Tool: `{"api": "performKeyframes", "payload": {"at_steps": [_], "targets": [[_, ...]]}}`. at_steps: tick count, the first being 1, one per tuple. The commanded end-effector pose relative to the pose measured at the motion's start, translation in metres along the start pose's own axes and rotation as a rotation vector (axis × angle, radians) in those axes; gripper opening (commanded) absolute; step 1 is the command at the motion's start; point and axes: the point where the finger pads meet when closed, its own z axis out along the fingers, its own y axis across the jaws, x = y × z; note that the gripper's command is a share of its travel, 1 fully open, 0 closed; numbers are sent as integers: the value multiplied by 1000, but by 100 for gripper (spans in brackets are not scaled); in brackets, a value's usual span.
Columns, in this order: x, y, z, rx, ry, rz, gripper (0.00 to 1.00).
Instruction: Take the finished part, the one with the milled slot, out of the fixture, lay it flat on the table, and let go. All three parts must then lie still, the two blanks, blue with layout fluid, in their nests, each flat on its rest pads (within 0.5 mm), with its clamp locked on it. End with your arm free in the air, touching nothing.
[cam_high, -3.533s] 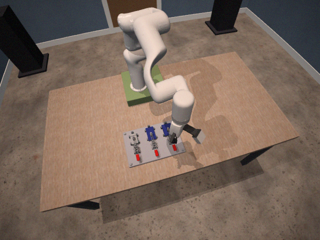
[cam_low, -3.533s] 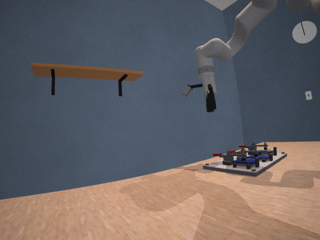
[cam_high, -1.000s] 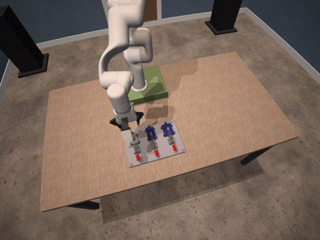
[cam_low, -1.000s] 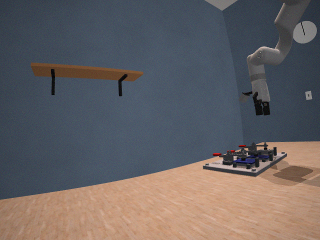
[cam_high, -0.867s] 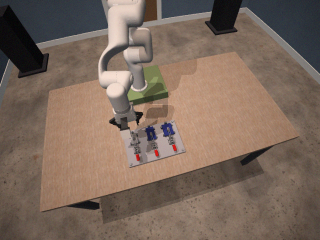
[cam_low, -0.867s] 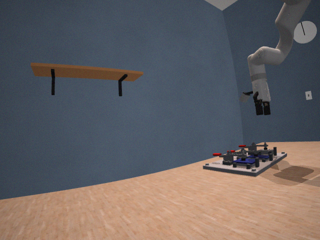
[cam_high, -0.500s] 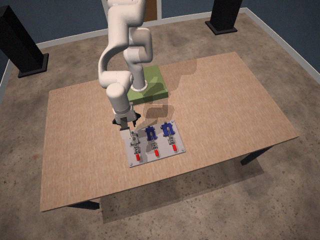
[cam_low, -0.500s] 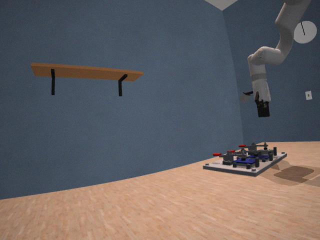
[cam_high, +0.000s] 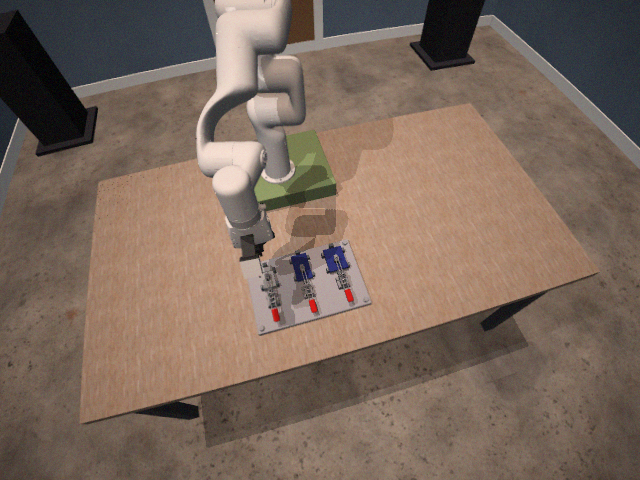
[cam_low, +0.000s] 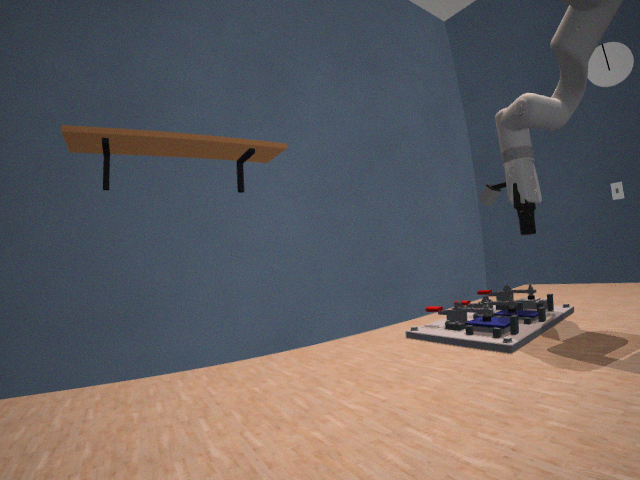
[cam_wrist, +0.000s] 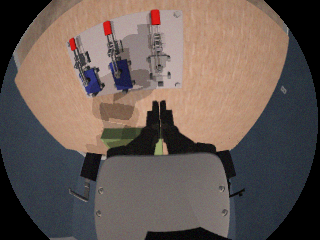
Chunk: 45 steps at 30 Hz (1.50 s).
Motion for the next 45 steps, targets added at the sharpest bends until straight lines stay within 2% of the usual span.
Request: {"api": "performKeyframes", "payload": {"at_steps": [1, 22, 23, 45], "targets": [[1, 0, -1, -1, 4, 0, 0], [1, 0, -1, -1, 4, 0, 0], [1, 0, -1, -1, 4, 0, 100], [1, 0, -1, -1, 4, 0, 100]]}}
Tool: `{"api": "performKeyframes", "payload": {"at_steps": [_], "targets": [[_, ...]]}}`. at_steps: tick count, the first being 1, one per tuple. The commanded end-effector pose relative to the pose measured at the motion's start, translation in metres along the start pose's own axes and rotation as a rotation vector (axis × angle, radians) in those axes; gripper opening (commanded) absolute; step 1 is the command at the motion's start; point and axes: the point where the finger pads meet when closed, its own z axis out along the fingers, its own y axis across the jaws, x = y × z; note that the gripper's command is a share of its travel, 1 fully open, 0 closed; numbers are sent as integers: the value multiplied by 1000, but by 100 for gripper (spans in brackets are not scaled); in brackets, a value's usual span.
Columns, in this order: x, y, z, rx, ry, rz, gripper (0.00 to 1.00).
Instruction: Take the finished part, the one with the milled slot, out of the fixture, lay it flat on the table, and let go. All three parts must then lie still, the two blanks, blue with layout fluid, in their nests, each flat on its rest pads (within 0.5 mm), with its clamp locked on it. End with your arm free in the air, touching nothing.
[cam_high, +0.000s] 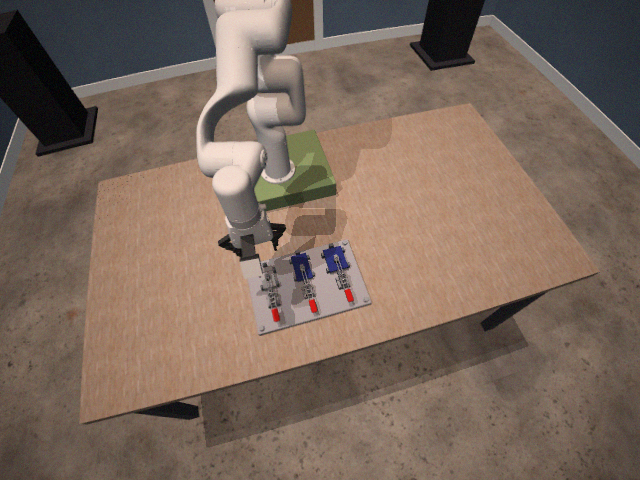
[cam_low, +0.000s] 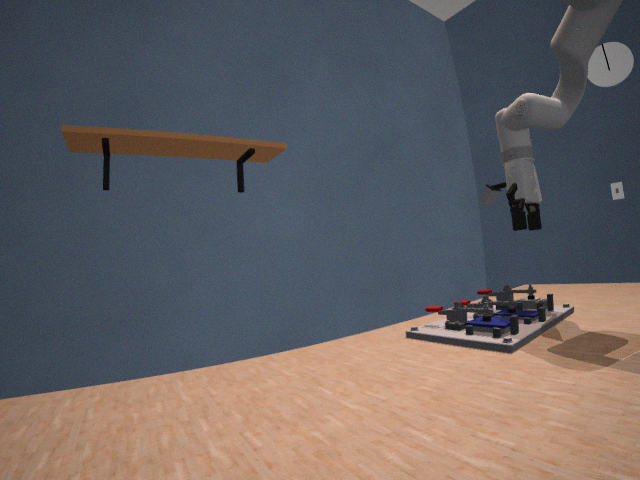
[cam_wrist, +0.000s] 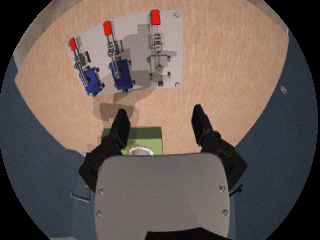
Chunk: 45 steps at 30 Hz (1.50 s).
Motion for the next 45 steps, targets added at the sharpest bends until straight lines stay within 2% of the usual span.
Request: {"api": "performKeyframes", "payload": {"at_steps": [1, 22, 23, 45], "targets": [[1, 0, -1, -1, 4, 0, 100], [1, 0, -1, -1, 4, 0, 100], [1, 0, -1, -1, 4, 0, 47], [1, 0, -1, -1, 4, 0, 47]]}}
